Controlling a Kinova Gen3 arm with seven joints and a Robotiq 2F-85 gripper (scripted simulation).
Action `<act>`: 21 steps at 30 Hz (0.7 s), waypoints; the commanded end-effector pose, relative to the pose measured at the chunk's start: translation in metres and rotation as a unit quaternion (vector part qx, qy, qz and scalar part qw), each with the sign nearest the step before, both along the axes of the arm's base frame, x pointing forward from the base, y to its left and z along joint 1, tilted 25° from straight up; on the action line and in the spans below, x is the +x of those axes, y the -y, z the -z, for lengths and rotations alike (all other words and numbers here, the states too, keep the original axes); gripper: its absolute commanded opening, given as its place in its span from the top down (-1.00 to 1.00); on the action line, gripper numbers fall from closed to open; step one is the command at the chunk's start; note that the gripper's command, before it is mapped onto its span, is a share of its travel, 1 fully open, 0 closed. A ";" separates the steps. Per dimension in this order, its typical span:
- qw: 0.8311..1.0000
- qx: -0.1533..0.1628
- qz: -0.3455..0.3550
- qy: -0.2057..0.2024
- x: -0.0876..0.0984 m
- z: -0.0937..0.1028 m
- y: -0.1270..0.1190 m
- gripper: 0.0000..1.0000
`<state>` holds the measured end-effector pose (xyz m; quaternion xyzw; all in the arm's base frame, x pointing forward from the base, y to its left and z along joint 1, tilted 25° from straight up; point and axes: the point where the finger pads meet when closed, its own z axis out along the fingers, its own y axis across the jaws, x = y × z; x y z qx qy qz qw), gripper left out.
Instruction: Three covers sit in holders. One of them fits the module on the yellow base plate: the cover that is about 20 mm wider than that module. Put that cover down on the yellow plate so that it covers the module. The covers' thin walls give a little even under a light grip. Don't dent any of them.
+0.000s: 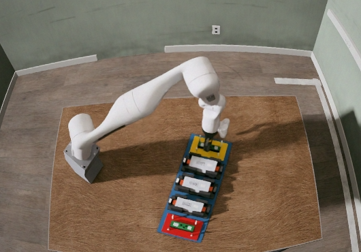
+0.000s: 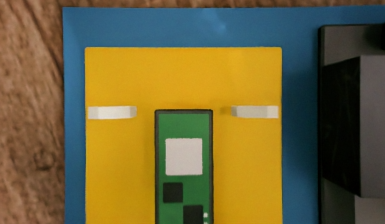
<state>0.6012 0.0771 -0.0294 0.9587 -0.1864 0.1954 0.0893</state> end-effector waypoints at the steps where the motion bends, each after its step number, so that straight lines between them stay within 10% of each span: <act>1: 1.000 0.000 0.000 0.001 0.001 -0.001 -0.001 -1.00; 21: 1.000 0.000 0.000 0.001 0.005 0.011 0.003 -1.00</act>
